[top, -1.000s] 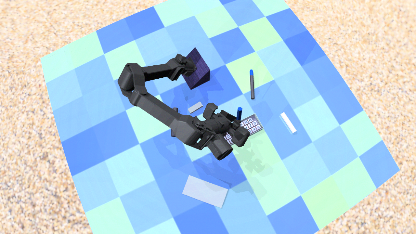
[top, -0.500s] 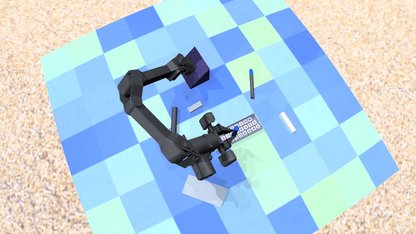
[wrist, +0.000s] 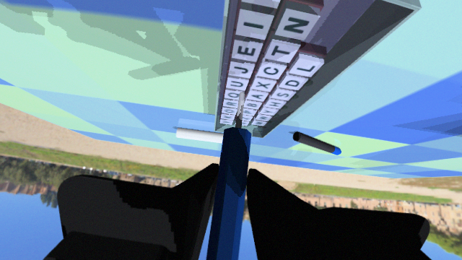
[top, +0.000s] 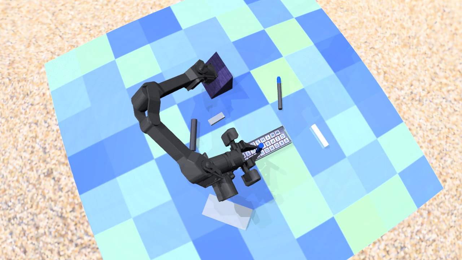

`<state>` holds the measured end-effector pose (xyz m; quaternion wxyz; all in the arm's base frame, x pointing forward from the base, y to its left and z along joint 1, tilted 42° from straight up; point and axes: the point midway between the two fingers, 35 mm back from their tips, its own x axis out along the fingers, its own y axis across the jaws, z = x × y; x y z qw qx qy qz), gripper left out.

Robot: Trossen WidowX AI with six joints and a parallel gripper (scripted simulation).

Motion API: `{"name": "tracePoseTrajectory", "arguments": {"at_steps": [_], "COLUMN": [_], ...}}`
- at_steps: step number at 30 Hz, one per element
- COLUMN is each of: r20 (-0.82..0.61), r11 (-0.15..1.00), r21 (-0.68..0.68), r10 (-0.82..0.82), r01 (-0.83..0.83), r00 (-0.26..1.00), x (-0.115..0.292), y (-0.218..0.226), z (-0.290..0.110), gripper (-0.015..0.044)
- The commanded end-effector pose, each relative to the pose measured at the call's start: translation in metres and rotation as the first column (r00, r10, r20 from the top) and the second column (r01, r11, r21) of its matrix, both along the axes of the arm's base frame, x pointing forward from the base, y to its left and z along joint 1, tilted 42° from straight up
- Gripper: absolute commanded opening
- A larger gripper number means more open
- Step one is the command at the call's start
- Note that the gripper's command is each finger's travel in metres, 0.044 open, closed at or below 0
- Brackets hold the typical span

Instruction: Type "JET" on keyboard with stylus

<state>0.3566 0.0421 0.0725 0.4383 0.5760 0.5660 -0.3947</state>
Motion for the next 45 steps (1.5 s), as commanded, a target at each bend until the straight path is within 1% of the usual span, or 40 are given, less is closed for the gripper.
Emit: {"name": "tracePoseTrajectory", "arguments": {"at_steps": [1,12,15,16,45], "r20": [0.002,0.002,0.002,0.003,0.002], "r11": [1.000,1.000,1.000,1.000,1.000], "r21": [0.005,0.005,0.004,0.004,0.004], "r10": [0.004,0.004,0.004,0.004,0.004], "r01": [-0.004,-0.004,-0.004,-0.004,-0.004], "r00": [1.000,1.000,1.000,1.000,1.000], "x": [0.0003,0.0003,0.0028,0.0041,0.0032], "y": [-0.0005,-0.0005,-0.0002,-0.0001,-0.0035], "z": [-0.0017,-0.0017,-0.0023,-0.0025,-0.0062], "gripper": [0.0000,0.0000,0.0079,0.0081,0.0081]}}
